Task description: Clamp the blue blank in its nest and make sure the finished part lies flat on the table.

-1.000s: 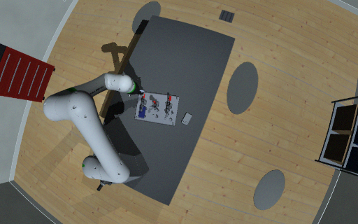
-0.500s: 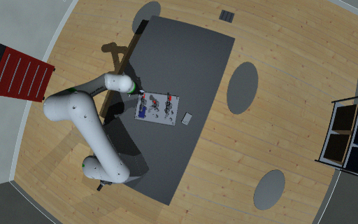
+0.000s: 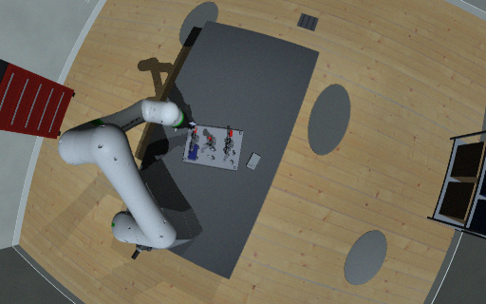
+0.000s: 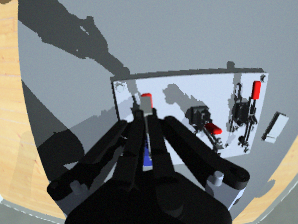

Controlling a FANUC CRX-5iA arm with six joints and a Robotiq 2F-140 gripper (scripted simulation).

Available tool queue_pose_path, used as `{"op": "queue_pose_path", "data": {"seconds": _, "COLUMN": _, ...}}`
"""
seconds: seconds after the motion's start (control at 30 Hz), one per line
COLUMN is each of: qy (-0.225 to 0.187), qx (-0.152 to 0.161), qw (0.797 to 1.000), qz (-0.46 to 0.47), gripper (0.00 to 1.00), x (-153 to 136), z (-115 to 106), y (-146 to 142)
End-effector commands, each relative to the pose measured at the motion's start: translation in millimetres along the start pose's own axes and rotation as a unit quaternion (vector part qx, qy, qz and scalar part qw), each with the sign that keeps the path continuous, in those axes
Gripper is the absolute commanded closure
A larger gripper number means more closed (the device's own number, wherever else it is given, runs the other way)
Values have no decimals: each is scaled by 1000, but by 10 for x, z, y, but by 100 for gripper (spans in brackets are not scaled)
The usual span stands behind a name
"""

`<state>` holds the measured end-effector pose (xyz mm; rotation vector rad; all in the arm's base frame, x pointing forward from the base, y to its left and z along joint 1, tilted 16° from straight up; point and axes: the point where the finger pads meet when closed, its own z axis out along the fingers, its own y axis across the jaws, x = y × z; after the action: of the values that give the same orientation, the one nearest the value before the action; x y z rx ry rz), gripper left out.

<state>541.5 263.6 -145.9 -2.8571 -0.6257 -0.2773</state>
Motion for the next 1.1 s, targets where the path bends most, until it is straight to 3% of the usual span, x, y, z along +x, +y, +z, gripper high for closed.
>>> {"op": "queue_pose_path", "data": {"seconds": 0.0, "qy": 0, "qx": 0, "qw": 1000, "qz": 0, "gripper": 100, "x": 2, "z": -23, "y": 1}}
{"op": "queue_pose_path", "data": {"seconds": 1.07, "qy": 0, "qx": 0, "qw": 1000, "qz": 0, "gripper": 100, "x": 3, "z": -47, "y": 1}}
